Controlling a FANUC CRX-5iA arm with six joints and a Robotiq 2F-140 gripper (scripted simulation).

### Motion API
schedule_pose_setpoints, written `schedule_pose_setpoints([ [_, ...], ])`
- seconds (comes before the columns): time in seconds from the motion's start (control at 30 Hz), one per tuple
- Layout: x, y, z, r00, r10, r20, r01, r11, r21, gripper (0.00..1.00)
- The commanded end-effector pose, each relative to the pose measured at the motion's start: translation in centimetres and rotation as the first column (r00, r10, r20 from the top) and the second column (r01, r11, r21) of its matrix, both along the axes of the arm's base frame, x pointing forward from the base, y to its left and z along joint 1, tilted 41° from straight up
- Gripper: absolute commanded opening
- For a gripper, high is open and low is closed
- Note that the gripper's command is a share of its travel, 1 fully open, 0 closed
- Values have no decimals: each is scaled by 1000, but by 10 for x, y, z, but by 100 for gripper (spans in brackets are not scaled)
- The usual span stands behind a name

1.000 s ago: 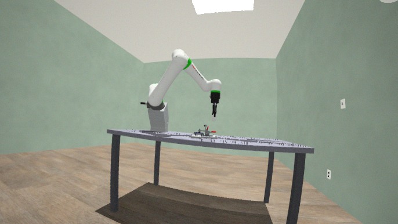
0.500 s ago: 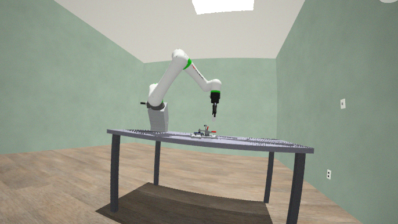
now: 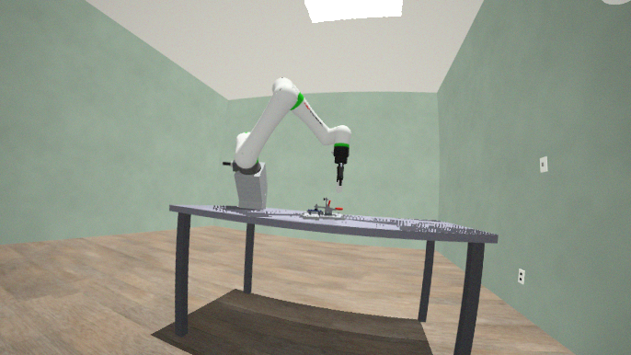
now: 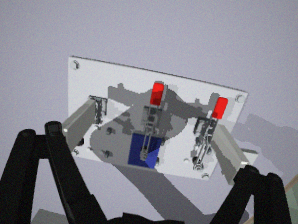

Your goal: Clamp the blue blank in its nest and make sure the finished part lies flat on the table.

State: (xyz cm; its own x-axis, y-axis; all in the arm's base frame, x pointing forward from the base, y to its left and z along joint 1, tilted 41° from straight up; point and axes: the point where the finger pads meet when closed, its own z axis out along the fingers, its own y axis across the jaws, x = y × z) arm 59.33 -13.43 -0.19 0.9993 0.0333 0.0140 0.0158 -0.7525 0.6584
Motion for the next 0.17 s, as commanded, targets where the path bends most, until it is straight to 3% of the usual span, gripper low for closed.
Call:
schedule_pose_setpoints([
  [0.0,0,0,0,1000,0,0,0,1000,0,100],
  [0.13,0,0,0,1000,0,0,0,1000,0,100],
])
